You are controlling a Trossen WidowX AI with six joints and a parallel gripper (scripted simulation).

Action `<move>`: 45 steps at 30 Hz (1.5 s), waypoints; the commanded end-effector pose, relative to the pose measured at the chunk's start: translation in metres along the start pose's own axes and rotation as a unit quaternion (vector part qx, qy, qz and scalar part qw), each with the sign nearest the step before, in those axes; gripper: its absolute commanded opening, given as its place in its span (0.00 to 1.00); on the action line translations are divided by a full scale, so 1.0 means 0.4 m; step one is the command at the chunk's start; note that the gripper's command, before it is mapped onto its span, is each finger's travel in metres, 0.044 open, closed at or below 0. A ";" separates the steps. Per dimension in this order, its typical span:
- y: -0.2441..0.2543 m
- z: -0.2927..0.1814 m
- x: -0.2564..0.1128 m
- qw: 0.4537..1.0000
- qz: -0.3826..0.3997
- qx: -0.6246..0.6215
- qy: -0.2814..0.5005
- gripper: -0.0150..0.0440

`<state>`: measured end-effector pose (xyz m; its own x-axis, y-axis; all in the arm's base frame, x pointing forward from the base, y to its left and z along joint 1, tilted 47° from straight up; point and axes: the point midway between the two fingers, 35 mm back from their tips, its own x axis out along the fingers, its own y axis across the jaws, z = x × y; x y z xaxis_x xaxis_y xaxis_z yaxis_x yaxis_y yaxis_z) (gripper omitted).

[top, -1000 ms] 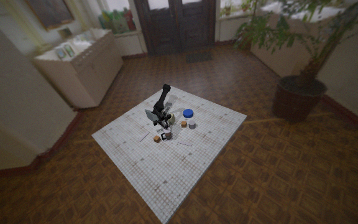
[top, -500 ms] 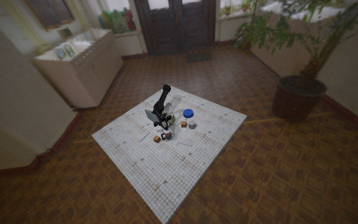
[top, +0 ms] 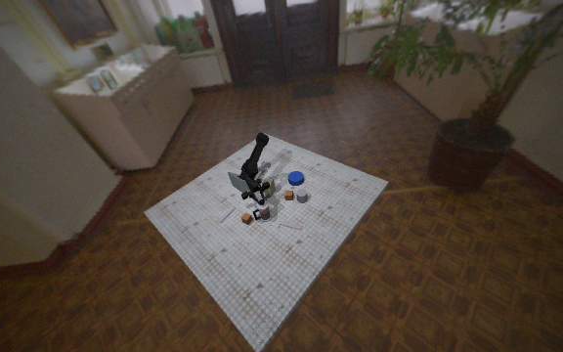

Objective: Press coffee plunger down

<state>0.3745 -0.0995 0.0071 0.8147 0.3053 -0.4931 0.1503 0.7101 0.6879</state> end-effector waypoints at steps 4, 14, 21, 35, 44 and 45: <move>-0.001 -0.014 0.009 1.000 0.001 0.005 0.011 0.47; -0.002 0.000 0.002 1.000 0.000 0.001 0.002 0.47; -0.002 0.000 0.002 1.000 0.000 0.001 0.002 0.47; -0.002 0.000 0.002 1.000 0.000 0.001 0.002 1.00; 0.006 0.111 -0.107 1.000 -0.001 0.003 0.010 1.00; 0.010 0.127 -0.129 1.000 0.000 0.003 0.011 1.00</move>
<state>0.3679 -0.1247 0.0316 0.7980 0.3159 -0.5133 0.1673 0.7020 0.6922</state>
